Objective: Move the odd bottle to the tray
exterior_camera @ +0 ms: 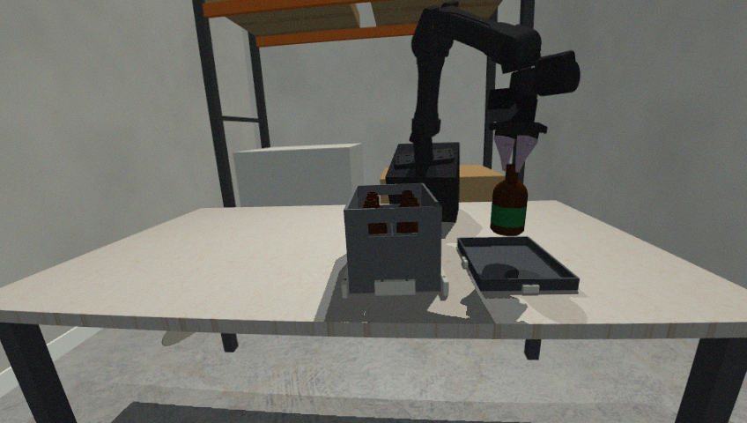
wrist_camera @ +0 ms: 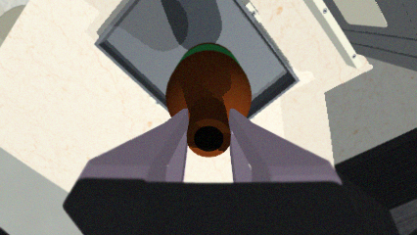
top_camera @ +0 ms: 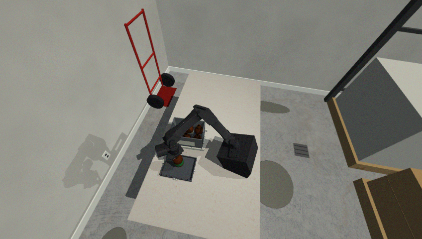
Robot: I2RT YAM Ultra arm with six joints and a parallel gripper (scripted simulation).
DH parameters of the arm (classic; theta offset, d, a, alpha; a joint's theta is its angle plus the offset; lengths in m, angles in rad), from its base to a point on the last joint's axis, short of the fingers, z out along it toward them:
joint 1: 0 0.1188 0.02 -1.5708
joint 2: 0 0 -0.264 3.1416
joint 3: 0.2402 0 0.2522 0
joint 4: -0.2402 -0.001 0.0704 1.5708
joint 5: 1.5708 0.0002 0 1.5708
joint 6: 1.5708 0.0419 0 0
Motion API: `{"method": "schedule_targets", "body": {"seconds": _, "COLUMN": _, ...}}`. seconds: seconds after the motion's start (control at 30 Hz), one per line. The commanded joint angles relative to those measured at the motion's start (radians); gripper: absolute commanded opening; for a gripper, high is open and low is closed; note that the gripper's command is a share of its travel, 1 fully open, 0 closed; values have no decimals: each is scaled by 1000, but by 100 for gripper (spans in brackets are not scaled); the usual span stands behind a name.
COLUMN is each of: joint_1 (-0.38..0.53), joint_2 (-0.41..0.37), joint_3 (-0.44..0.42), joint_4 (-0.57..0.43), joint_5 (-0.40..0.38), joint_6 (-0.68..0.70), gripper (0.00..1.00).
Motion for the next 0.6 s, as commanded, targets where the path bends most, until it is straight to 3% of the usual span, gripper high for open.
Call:
{"method": "schedule_targets", "body": {"seconds": 0.0, "joint_1": -12, "joint_2": 13, "joint_3": -32, "joint_4": 67, "joint_5": 9, "joint_6": -23, "gripper": 0}}
{"method": "schedule_targets", "body": {"seconds": 0.1, "joint_1": -12, "joint_2": -6, "joint_3": -50, "joint_4": 101, "joint_5": 7, "joint_6": -32, "gripper": 0}}
{"method": "schedule_targets", "body": {"seconds": 0.3, "joint_1": -33, "joint_2": 38, "joint_3": -86, "joint_4": 159, "joint_5": 2, "joint_6": -47, "gripper": 0}}
{"method": "schedule_targets", "body": {"seconds": 0.4, "joint_1": -16, "joint_2": 3, "joint_3": -51, "joint_4": 169, "joint_5": 1, "joint_6": -49, "gripper": 0}}
{"method": "schedule_targets", "body": {"seconds": 0.57, "joint_1": -39, "joint_2": 45, "joint_3": -106, "joint_4": 201, "joint_5": -2, "joint_6": -57, "gripper": 0}}
